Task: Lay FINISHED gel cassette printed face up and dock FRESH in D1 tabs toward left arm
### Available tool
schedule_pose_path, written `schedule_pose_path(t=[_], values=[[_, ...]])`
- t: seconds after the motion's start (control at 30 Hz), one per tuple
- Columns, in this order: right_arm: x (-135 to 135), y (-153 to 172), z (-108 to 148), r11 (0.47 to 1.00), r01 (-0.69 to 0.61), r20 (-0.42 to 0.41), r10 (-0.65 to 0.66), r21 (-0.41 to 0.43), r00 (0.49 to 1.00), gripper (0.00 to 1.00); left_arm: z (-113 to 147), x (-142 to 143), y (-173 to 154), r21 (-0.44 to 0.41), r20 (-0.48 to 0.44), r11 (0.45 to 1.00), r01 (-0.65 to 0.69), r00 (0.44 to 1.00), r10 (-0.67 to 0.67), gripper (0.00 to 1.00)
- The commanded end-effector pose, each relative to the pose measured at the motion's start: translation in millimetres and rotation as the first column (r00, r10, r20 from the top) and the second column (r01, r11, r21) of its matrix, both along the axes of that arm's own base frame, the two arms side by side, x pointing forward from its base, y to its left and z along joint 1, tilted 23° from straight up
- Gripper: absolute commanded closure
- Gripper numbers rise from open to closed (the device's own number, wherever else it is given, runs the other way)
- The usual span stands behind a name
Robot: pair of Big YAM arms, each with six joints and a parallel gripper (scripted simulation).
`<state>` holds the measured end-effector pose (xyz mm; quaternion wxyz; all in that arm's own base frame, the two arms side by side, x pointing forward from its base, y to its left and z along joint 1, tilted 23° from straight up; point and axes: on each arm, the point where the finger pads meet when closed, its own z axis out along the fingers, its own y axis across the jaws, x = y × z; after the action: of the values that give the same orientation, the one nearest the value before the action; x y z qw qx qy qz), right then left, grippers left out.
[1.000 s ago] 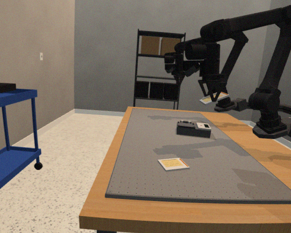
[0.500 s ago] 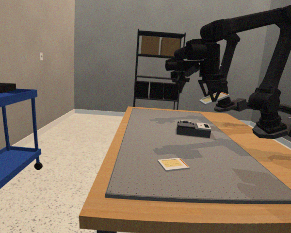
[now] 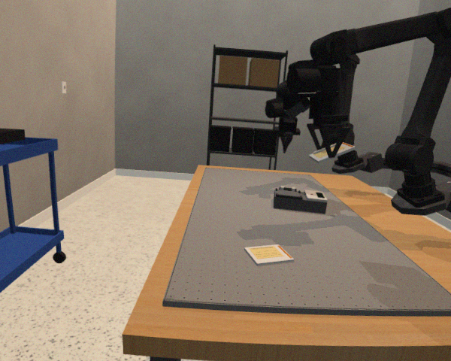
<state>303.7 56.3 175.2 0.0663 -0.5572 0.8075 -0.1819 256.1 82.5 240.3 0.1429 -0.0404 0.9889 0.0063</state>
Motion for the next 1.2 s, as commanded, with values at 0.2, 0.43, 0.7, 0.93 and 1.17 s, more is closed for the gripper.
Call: schedule_pose_path(t=[0.2,0.43,0.7,0.93,1.17], values=[[0.3,36.7,-17.6,0.959,-0.258,-0.029,0.256,-0.118,0.966,1.0,28.5,9.5,7.5,0.019,0.052,1.0,-0.005,0.999,0.004,1.0],[-4.0,59.7,-27.1,0.868,-0.445,-0.07,0.441,-0.222,0.895,1.0,28.5,9.5,7.5,0.019,0.052,1.0,-0.005,0.999,0.004,1.0],[-12.9,86.6,-37.0,0.752,-0.584,-0.116,0.579,-0.306,0.807,1.0,28.5,9.5,7.5,0.019,0.052,1.0,-0.005,0.999,0.004,1.0],[-25.0,112.9,-44.9,0.579,-0.714,-0.184,0.711,-0.394,0.679,1.0,28.5,9.5,7.5,0.019,0.052,1.0,-0.005,0.999,0.004,1.0],[-37.5,133.5,-51.4,0.437,-0.779,-0.239,0.782,-0.449,0.576,1.0,28.5,9.5,7.5,0.019,0.052,1.0,-0.005,0.999,0.004,1.0]])
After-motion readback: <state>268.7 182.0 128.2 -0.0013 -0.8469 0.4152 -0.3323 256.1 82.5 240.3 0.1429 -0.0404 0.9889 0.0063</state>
